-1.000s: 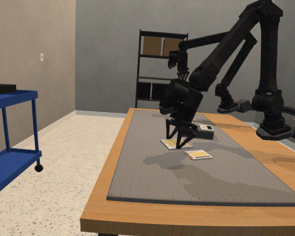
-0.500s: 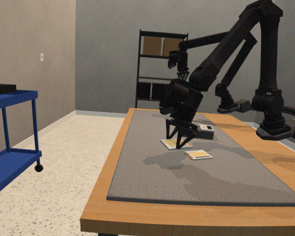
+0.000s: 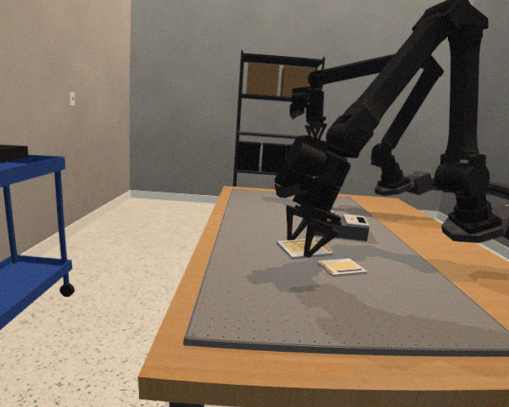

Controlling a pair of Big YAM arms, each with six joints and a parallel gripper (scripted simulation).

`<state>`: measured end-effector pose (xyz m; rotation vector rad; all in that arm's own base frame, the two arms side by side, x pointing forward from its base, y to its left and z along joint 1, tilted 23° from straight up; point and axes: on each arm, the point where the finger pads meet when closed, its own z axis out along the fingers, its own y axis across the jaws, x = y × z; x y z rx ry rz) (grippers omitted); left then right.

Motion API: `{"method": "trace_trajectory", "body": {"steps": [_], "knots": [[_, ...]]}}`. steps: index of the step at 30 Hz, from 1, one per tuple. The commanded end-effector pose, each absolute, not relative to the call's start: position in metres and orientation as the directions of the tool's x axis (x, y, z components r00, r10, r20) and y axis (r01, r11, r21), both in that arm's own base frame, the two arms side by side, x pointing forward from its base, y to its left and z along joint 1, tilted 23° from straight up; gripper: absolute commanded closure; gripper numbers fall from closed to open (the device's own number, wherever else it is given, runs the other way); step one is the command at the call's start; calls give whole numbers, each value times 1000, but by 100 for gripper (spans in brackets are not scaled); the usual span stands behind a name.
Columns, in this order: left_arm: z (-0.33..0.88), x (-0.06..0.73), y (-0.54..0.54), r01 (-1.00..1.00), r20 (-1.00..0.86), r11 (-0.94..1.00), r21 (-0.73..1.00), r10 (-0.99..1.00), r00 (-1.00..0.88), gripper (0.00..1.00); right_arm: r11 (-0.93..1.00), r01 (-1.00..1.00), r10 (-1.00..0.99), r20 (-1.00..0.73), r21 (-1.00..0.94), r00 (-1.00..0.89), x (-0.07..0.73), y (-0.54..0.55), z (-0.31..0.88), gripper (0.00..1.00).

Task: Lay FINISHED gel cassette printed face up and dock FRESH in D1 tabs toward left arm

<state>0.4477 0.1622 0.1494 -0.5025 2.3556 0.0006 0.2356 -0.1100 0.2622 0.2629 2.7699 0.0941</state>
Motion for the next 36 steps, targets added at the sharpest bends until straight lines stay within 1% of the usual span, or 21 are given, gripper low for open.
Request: {"method": "trace_trajectory", "body": {"steps": [1,5,7,36], "knots": [[165,457,164,-339,-686,931,-134,-334,-646,100,979,187,205,-383,85,-901,243,-118,292,0],[165,457,164,-339,-686,931,-134,-334,-646,100,979,187,205,-383,85,-901,243,-118,292,0],[163,457,168,-335,-701,939,-80,-292,-651,100,979,187,205,-383,85,-901,243,-118,292,0],[135,451,188,-351,-674,933,-79,-309,-671,100,979,187,205,-383,85,-901,243,-118,292,0]]}}
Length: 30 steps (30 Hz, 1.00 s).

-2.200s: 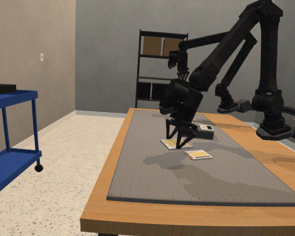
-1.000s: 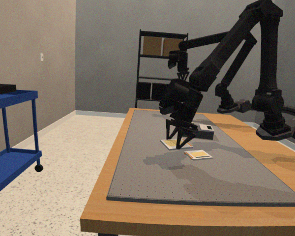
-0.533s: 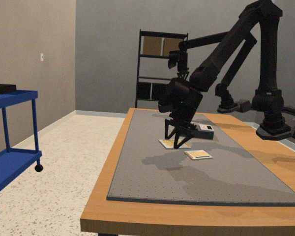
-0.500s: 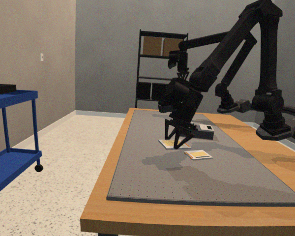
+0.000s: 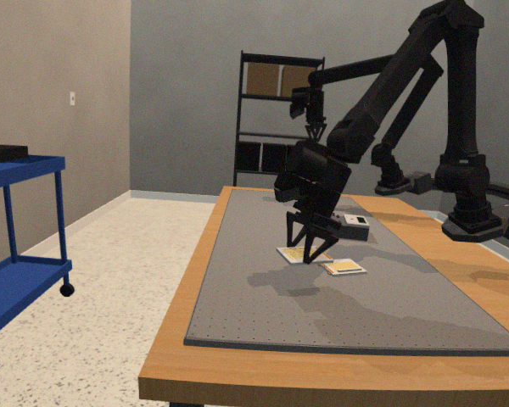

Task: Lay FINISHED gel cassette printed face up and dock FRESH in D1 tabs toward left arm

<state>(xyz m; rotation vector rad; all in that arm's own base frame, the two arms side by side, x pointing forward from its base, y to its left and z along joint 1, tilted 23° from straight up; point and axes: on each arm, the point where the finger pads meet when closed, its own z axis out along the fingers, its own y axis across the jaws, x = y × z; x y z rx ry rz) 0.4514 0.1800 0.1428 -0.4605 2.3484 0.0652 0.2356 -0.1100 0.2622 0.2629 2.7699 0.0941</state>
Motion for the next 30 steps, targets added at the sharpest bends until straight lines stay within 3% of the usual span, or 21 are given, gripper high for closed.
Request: {"method": "trace_trajectory", "body": {"steps": [1,30], "knots": [[135,451,188,-351,-674,933,-79,-309,-671,100,979,187,205,-383,85,-901,243,-118,292,0],[122,456,188,-353,-668,932,-82,-314,-675,100,979,187,205,-383,85,-901,243,-118,292,0]]}}
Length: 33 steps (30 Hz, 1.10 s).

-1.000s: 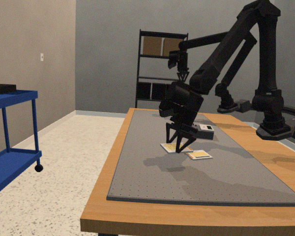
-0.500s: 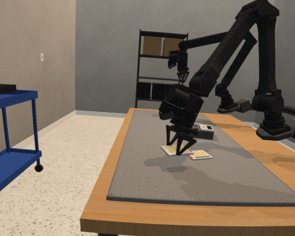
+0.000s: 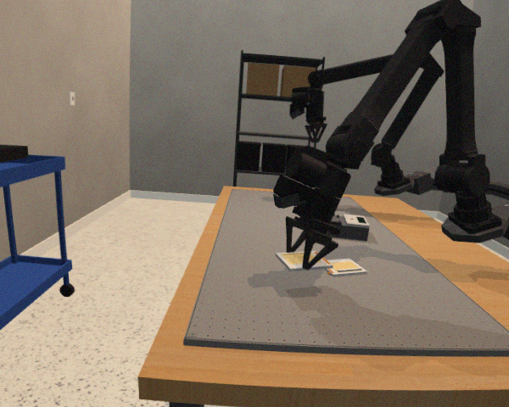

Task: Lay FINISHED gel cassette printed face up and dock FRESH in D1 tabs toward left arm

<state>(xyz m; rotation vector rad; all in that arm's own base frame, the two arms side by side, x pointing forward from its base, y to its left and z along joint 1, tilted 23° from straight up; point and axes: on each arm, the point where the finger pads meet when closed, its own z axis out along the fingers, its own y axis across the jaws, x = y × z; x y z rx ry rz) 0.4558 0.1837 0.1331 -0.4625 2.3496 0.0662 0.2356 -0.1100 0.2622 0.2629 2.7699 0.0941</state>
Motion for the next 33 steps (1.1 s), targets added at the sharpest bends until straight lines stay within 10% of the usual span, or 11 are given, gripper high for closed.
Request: {"method": "trace_trajectory", "body": {"steps": [1,33], "knots": [[121,457,188,-353,-668,932,-82,-314,-675,100,979,187,205,-383,85,-901,243,-118,292,0],[111,460,186,-354,-667,931,-84,-317,-674,100,979,187,205,-383,85,-901,243,-118,292,0]]}}
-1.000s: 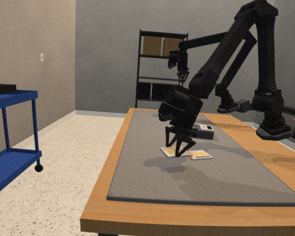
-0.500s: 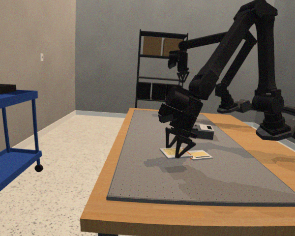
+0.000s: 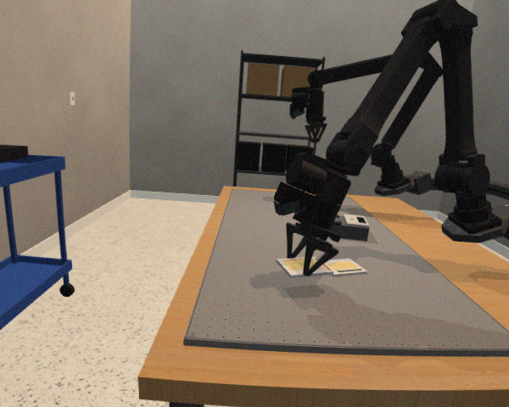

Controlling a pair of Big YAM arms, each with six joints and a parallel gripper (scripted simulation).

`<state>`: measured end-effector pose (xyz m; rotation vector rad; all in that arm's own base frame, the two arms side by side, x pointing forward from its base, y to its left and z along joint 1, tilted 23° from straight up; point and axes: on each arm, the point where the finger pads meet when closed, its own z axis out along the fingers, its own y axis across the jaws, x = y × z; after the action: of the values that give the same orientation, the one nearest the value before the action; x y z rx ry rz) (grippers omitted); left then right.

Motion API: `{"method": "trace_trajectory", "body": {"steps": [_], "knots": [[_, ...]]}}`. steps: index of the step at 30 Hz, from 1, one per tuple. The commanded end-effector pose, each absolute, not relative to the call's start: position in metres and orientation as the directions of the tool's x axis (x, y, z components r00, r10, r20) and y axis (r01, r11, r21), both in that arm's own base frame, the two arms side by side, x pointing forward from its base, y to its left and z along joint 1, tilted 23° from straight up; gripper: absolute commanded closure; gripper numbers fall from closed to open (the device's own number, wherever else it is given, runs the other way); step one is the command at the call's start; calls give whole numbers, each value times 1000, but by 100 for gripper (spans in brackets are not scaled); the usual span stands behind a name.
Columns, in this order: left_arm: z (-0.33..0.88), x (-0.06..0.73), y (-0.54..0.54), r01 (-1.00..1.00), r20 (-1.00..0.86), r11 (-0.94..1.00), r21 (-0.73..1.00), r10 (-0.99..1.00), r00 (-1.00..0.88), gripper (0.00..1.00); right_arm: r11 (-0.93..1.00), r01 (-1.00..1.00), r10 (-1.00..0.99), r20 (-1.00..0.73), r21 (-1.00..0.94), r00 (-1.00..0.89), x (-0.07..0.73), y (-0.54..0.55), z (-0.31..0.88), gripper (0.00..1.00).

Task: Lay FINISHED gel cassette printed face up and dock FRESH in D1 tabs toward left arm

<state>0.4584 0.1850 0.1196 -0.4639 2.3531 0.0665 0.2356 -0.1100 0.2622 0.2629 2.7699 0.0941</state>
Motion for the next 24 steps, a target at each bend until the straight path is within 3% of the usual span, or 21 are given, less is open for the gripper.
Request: {"method": "trace_trajectory", "body": {"steps": [1,24], "knots": [[109,461,186,-354,-667,931,-84,-317,-674,100,979,187,205,-383,85,-901,243,-118,292,0],[98,466,182,-352,-665,932,-89,-319,-675,100,979,187,205,-383,85,-901,243,-118,292,0]]}}
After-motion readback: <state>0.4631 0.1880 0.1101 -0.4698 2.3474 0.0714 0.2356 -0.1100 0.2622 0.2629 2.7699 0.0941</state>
